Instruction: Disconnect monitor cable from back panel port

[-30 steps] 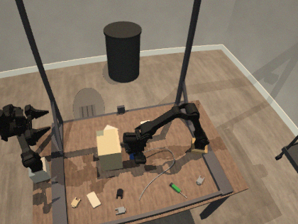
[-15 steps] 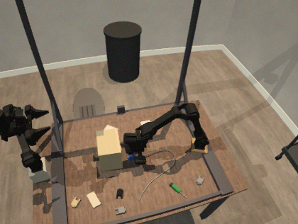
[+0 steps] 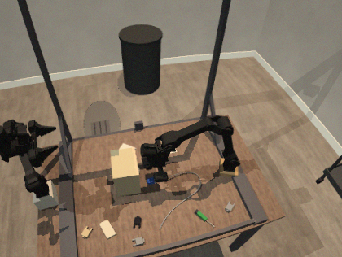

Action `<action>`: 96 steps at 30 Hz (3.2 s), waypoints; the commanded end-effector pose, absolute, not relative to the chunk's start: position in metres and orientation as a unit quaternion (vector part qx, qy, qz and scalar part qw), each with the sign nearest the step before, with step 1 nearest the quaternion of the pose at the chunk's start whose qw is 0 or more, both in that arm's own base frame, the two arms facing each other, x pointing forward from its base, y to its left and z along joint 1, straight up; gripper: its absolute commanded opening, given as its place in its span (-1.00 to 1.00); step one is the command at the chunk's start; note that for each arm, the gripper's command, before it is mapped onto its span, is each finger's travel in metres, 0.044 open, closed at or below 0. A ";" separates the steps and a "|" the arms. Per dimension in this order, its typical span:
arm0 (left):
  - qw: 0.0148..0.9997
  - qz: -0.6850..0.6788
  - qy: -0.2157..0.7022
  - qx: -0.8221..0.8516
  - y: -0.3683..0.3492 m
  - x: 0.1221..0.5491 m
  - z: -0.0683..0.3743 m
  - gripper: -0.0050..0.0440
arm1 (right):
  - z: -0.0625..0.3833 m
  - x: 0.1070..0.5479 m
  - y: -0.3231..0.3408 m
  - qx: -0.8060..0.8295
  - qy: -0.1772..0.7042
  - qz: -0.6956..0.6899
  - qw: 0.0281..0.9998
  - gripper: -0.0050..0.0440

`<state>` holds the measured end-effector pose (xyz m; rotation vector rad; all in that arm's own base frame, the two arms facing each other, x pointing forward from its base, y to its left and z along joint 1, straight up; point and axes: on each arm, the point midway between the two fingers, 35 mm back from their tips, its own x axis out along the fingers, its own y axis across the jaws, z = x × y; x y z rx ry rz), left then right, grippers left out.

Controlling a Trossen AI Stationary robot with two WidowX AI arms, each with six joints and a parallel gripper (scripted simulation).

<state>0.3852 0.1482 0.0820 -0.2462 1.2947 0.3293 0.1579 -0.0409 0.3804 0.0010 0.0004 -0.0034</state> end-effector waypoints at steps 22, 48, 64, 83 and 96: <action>0.873 0.170 0.449 -0.089 0.145 0.403 0.201 1.00 | 0.384 0.158 -0.039 -0.003 -0.001 0.000 1.000 1.00; 0.873 0.170 0.449 -0.088 0.145 0.402 0.137 1.00 | 0.384 0.158 -0.039 -0.003 -0.001 0.000 1.000 1.00; 0.873 0.170 0.449 -0.088 0.145 0.402 0.137 1.00 | 0.384 0.158 -0.039 -0.003 -0.001 0.000 1.000 1.00; 0.873 0.170 0.449 -0.088 0.145 0.402 0.137 1.00 | 0.384 0.158 -0.039 -0.003 -0.001 0.000 1.000 1.00; 0.873 0.170 0.449 -0.088 0.145 0.402 0.137 1.00 | 0.384 0.158 -0.039 -0.003 -0.001 0.000 1.000 1.00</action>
